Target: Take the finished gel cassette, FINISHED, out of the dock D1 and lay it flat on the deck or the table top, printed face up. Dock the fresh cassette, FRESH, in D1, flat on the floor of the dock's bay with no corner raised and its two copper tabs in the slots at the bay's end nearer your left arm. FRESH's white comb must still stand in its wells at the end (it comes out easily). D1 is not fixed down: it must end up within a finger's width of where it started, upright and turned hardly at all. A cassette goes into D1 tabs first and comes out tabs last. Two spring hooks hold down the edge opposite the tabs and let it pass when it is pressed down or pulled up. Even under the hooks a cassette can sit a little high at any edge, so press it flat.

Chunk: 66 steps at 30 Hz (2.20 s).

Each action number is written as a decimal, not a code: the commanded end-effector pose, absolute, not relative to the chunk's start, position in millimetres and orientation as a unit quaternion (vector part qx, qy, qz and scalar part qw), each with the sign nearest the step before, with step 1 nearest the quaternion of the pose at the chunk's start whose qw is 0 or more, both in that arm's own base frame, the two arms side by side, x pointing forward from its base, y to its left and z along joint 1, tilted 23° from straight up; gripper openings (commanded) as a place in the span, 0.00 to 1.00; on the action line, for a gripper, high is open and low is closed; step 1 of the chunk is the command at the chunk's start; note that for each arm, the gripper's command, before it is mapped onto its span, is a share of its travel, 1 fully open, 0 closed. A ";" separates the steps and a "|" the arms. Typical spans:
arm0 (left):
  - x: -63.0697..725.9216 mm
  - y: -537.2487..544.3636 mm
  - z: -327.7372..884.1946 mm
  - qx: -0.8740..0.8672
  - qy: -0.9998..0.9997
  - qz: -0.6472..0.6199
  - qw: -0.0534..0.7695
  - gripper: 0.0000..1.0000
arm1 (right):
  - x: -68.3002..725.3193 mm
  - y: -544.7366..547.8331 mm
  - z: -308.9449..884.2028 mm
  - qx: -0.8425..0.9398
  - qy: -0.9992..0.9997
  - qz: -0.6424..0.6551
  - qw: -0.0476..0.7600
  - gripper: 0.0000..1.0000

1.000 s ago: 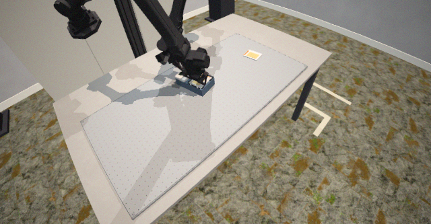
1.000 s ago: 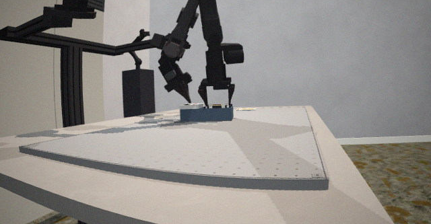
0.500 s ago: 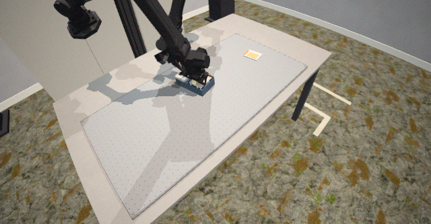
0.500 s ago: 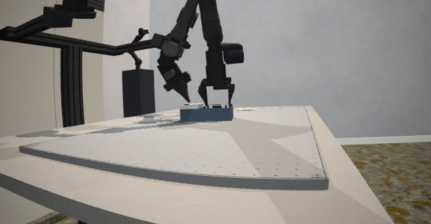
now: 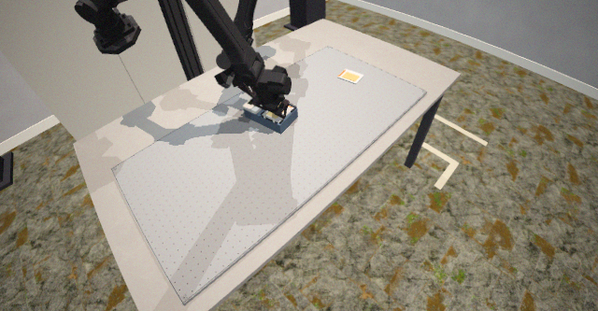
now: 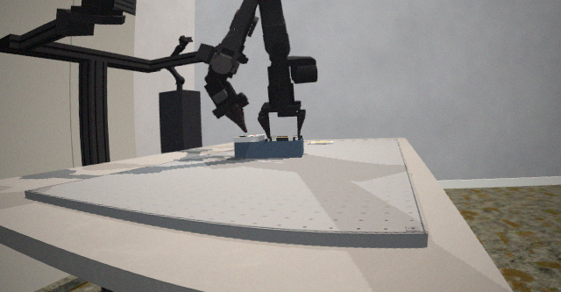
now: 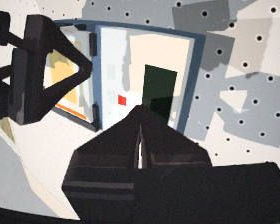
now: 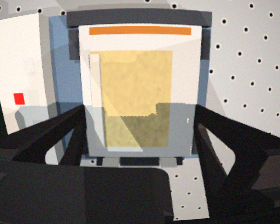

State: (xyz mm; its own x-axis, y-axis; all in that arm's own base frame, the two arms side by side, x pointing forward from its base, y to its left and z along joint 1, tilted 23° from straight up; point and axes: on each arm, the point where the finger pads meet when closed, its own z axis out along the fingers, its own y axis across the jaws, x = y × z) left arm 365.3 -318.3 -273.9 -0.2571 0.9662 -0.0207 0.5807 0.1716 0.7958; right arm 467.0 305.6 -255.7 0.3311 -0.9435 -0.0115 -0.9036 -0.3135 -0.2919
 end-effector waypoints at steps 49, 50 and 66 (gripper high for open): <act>352.5 -331.5 -260.1 0.543 0.711 0.342 0.287 0.00 | 468.4 309.6 -252.5 -0.807 0.571 -0.080 0.129 0.00; 351.2 -331.8 -259.0 0.543 0.711 0.341 0.288 0.00 | 468.4 309.6 -252.5 -0.807 0.571 -0.080 0.129 0.00; 340.3 -334.7 -250.3 0.543 0.711 0.341 0.288 0.00 | 468.4 309.6 -252.5 -0.807 0.571 -0.080 0.129 0.00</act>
